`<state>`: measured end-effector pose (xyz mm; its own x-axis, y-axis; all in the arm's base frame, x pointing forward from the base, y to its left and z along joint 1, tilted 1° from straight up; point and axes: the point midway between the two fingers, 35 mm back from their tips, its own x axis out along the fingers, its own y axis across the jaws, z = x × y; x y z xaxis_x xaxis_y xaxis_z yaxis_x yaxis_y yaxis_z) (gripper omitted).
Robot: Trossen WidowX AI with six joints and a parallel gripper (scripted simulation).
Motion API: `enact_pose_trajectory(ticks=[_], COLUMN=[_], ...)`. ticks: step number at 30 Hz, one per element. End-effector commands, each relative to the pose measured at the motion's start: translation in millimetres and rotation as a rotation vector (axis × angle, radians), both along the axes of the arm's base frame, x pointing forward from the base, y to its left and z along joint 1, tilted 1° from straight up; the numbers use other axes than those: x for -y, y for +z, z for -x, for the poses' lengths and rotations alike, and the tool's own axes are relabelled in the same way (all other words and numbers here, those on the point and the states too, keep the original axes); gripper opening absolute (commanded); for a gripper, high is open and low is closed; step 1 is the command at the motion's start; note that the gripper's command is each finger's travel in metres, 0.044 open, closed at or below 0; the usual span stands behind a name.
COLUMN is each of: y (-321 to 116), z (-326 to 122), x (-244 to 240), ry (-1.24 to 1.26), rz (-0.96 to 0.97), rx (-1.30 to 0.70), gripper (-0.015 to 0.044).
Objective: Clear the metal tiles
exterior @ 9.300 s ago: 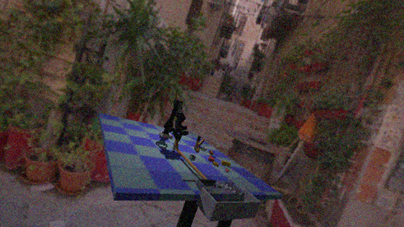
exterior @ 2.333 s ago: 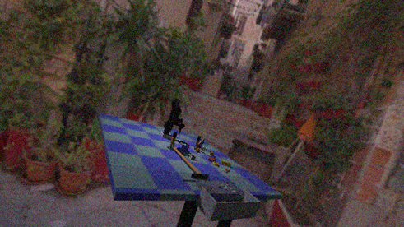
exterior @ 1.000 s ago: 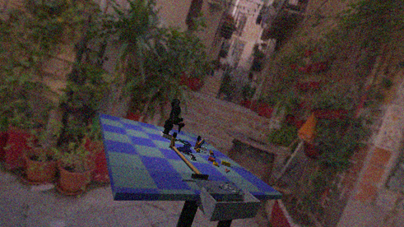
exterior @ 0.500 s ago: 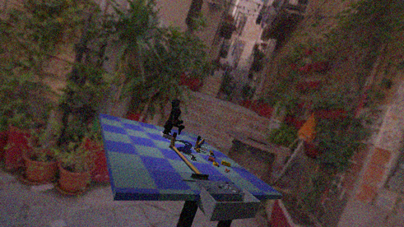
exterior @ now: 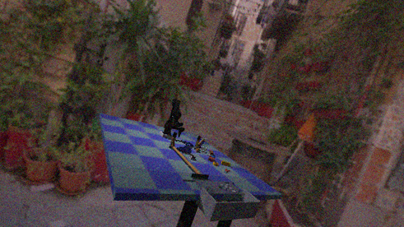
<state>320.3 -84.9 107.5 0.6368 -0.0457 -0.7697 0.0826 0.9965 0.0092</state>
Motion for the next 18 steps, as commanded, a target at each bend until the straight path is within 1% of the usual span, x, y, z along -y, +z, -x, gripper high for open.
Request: enact_pose_trajectory(ticks=[1, 12, 18], y=[-8.0, -21.1, -16.2], z=[-3.2, -11.5, -10.4], x=[0.1, -0.3, -0.3], ry=[-0.004, -0.004, 0.0], rz=[-0.002, -0.003, -0.001], rx=[-0.008, -0.008, 0.0], gripper=[0.044, 0.044, 0.0282])
